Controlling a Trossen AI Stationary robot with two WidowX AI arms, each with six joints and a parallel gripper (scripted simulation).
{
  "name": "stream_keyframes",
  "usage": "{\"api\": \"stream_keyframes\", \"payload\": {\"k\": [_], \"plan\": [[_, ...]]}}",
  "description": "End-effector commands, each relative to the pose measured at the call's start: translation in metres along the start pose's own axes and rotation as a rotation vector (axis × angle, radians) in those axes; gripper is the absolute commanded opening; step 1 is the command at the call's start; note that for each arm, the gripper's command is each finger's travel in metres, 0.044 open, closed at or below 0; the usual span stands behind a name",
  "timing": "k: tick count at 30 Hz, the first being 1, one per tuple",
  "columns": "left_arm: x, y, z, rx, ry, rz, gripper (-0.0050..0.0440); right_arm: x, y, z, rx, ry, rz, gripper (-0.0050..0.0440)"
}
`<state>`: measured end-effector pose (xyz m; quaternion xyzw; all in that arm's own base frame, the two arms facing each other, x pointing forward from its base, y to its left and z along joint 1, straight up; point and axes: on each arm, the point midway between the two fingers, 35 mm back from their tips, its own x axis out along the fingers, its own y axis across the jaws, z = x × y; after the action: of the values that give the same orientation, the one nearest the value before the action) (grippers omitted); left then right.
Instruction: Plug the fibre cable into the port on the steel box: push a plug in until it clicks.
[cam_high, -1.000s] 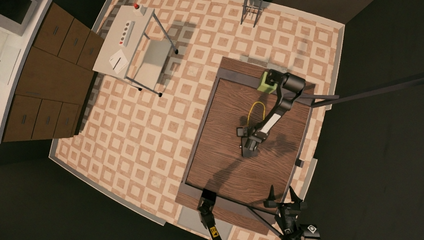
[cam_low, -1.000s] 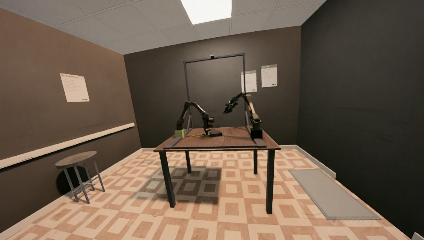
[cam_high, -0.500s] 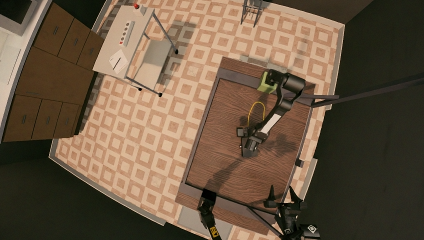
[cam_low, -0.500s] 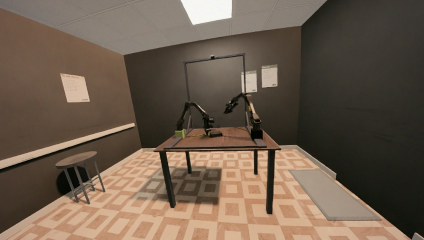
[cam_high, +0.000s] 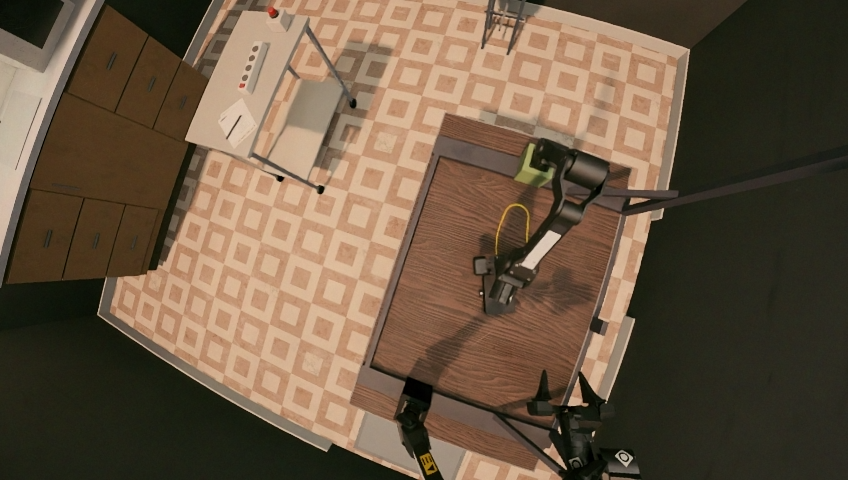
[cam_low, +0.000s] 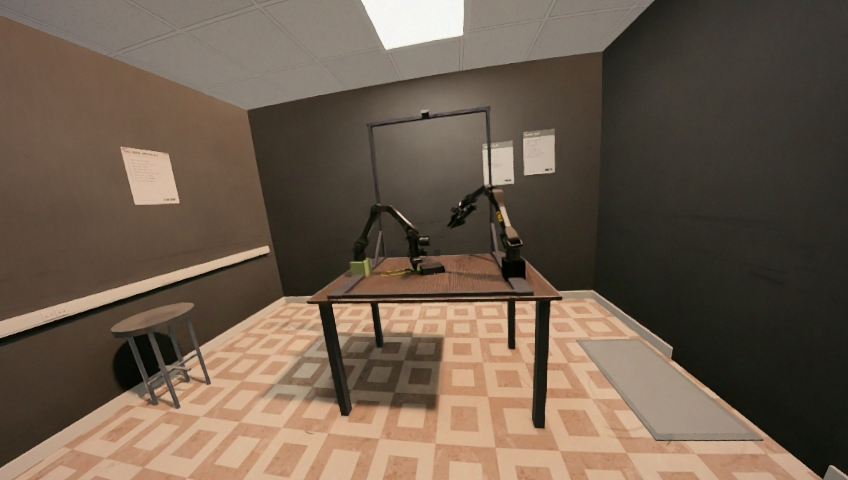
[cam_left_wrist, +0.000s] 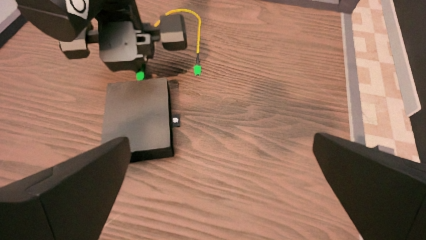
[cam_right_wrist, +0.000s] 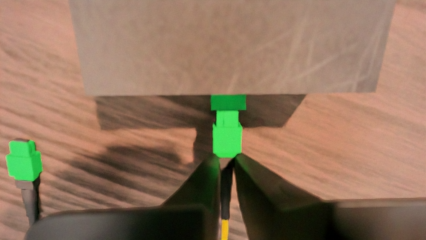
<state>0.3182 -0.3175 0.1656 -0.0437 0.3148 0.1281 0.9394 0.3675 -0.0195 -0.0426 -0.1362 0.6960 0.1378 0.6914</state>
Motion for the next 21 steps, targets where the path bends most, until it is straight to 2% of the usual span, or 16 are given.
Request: {"api": "stream_keyframes", "payload": {"k": [1,7,21], "plan": [[-0.006,0.0,0.008,-0.021,-0.008,-0.015,0.044,-0.007,-0.002,0.009,0.003,-0.022,-0.009,-0.005],[-0.006,0.0,0.008,-0.021,-0.008,-0.015,0.044,-0.013,-0.001,0.01,0.005,-0.049,-0.029,-0.005],[-0.006,0.0,0.008,-0.021,-0.008,-0.015,0.044,-0.006,-0.002,0.021,0.005,-0.041,-0.021,-0.005]]}}
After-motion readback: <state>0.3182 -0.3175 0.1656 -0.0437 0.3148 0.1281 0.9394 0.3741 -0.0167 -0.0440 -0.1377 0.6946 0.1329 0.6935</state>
